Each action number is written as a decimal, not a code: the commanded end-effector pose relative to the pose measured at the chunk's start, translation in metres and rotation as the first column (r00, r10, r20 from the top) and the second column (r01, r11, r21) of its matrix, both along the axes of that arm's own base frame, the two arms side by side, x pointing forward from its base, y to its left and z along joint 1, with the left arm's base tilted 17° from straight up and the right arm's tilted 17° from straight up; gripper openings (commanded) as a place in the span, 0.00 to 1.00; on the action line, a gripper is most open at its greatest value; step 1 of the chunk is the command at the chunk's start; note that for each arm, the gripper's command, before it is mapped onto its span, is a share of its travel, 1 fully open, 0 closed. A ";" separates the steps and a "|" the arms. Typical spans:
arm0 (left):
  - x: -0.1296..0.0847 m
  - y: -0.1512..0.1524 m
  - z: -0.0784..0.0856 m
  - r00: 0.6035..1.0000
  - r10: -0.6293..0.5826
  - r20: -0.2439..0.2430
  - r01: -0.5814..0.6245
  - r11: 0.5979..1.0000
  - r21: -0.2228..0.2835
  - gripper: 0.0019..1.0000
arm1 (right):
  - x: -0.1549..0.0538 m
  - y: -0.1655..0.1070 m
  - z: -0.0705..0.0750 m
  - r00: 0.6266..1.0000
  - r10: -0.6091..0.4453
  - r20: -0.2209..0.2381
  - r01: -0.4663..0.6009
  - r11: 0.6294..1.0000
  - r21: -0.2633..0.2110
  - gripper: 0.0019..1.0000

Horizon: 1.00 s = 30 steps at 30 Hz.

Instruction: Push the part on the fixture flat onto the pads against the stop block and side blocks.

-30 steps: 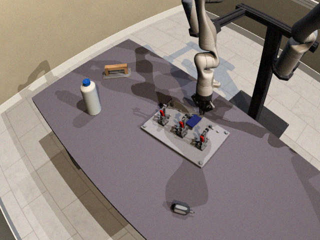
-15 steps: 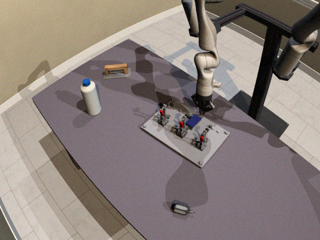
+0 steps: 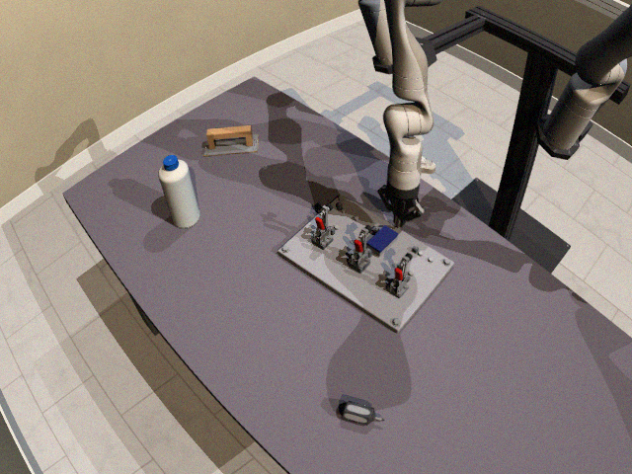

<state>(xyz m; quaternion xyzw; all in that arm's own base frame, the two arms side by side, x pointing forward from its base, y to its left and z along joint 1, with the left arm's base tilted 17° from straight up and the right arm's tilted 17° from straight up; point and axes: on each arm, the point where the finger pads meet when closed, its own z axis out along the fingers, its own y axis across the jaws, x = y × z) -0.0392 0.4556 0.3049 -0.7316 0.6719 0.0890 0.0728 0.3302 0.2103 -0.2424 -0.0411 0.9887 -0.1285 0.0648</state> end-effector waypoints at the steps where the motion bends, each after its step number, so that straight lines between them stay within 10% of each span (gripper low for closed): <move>1: 0.000 0.000 0.001 1.000 0.000 0.000 0.000 1.000 0.002 1.00 | 0.000 0.001 0.001 1.000 0.000 0.001 0.000 1.000 0.001 0.10; 30: 0.000 0.000 0.001 1.000 0.000 0.000 0.000 1.000 0.002 1.00 | 0.004 0.001 0.001 1.000 0.000 0.001 0.000 1.000 0.001 0.10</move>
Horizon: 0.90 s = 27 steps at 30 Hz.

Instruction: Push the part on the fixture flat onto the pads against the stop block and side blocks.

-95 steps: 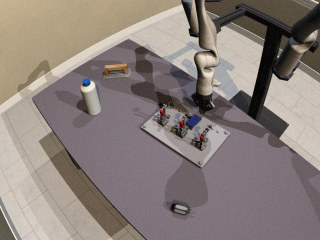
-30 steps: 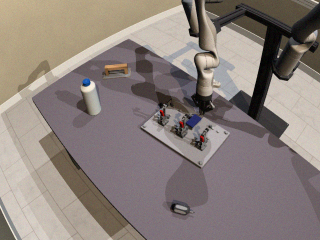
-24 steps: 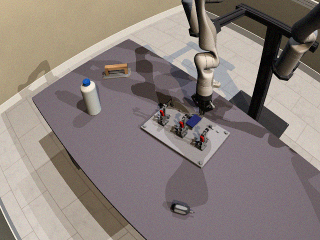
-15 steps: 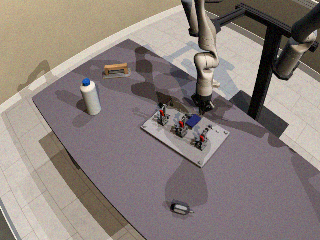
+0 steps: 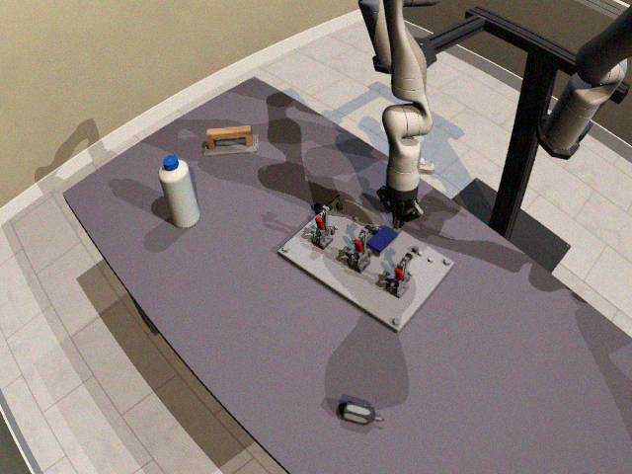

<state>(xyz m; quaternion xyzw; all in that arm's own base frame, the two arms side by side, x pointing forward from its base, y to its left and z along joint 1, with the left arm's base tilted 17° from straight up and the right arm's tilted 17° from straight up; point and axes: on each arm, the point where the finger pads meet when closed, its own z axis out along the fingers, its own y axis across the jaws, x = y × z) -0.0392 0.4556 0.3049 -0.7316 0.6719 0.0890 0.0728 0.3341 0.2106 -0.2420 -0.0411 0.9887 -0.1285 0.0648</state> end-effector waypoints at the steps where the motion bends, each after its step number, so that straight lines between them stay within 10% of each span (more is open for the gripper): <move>1: 0.000 0.000 0.001 1.000 0.000 0.000 0.000 1.000 0.002 1.00 | 0.000 0.001 0.001 1.000 0.000 0.001 0.000 1.000 0.001 0.10; 27: 0.000 0.000 0.001 1.000 0.000 0.000 0.000 1.000 0.002 1.00 | 0.004 0.001 0.001 1.000 0.000 0.001 0.000 1.000 0.001 0.10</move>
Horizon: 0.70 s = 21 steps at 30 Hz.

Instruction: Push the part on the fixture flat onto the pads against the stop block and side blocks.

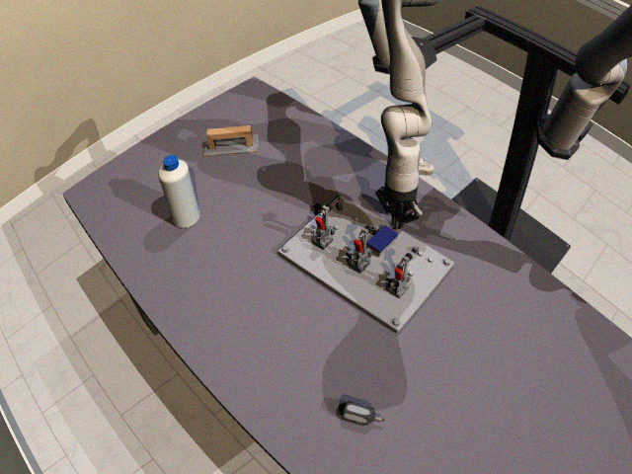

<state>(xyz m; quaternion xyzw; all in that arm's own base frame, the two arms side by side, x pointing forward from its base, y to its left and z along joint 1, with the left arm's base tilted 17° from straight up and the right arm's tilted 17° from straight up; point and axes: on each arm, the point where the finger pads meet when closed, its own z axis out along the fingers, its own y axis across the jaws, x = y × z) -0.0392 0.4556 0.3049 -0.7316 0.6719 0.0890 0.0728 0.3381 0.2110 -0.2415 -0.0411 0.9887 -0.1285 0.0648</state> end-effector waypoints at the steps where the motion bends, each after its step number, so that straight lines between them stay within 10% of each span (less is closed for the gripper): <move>1: 0.000 0.000 0.001 1.000 0.000 0.000 0.000 1.000 0.002 1.00 | 0.000 0.001 0.001 1.000 0.000 0.001 0.000 1.000 0.001 0.10; 21: 0.000 0.000 0.001 1.000 0.000 0.000 0.000 1.000 0.002 1.00 | 0.004 0.001 0.001 1.000 0.000 0.001 0.000 1.000 0.001 0.10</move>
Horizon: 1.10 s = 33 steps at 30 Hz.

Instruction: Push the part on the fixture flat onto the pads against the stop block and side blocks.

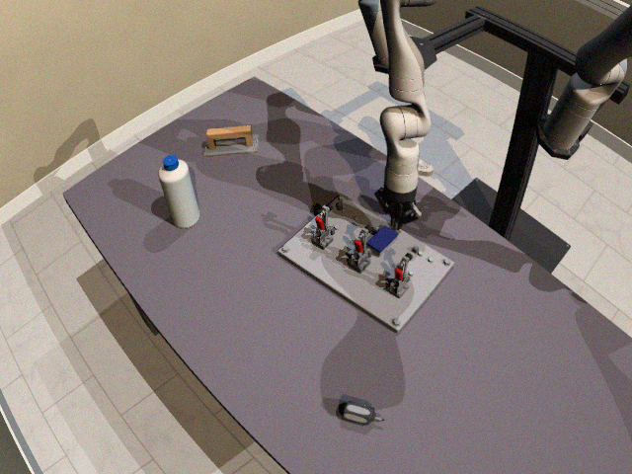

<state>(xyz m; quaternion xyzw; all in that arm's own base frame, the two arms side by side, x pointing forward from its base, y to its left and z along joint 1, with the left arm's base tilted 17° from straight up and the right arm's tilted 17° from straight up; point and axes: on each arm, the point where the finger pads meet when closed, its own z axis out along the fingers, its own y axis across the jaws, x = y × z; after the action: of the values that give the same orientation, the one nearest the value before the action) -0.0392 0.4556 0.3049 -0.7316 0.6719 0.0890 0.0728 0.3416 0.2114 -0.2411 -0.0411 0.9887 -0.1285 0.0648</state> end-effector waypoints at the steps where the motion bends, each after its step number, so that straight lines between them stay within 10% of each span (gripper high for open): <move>1: 0.000 0.000 0.001 1.000 0.000 0.000 0.000 1.000 0.002 1.00 | 0.001 0.001 0.001 1.000 0.000 0.001 0.000 1.000 0.001 0.10; 33: 0.000 0.000 0.001 1.000 0.000 0.000 0.000 1.000 0.002 1.00 | 0.005 0.001 0.001 1.000 0.000 0.001 0.000 1.000 0.001 0.10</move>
<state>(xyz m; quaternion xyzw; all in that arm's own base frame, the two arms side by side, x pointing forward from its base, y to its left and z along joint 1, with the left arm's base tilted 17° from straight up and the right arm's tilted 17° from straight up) -0.0392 0.4556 0.3049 -0.7316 0.6719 0.0890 0.0728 0.3460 0.2118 -0.2406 -0.0411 0.9887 -0.1285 0.0648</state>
